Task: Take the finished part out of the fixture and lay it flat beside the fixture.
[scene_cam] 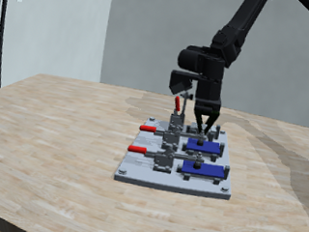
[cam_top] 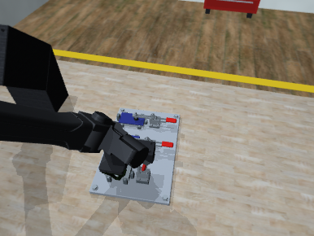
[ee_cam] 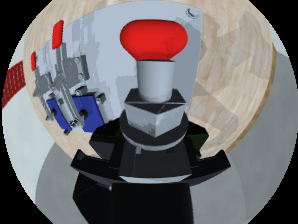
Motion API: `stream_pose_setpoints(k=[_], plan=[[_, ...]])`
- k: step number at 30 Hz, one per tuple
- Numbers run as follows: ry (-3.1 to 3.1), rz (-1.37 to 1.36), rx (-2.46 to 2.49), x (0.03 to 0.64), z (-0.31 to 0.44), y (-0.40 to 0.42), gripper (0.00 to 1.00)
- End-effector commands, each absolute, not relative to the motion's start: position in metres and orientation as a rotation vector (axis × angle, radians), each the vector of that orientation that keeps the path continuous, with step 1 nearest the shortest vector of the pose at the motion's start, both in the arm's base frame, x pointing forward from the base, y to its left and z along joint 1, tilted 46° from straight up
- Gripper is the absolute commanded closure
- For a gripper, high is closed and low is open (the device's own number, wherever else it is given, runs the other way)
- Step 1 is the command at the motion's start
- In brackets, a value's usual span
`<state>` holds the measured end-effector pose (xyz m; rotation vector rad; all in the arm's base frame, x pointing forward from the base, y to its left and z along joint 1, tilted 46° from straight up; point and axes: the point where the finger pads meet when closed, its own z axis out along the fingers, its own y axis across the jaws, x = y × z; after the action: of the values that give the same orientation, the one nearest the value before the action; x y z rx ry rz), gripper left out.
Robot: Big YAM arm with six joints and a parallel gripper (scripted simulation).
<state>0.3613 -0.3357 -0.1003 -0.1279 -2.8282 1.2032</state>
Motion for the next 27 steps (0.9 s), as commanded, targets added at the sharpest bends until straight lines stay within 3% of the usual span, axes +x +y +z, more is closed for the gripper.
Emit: stream_pose_setpoints(k=[1,27], plan=[[-2.840,1.220,-0.117,0.368,-0.089,-0.325,1.00],[-2.840,1.218,-0.122,0.368,-0.074,-0.310,1.00]])
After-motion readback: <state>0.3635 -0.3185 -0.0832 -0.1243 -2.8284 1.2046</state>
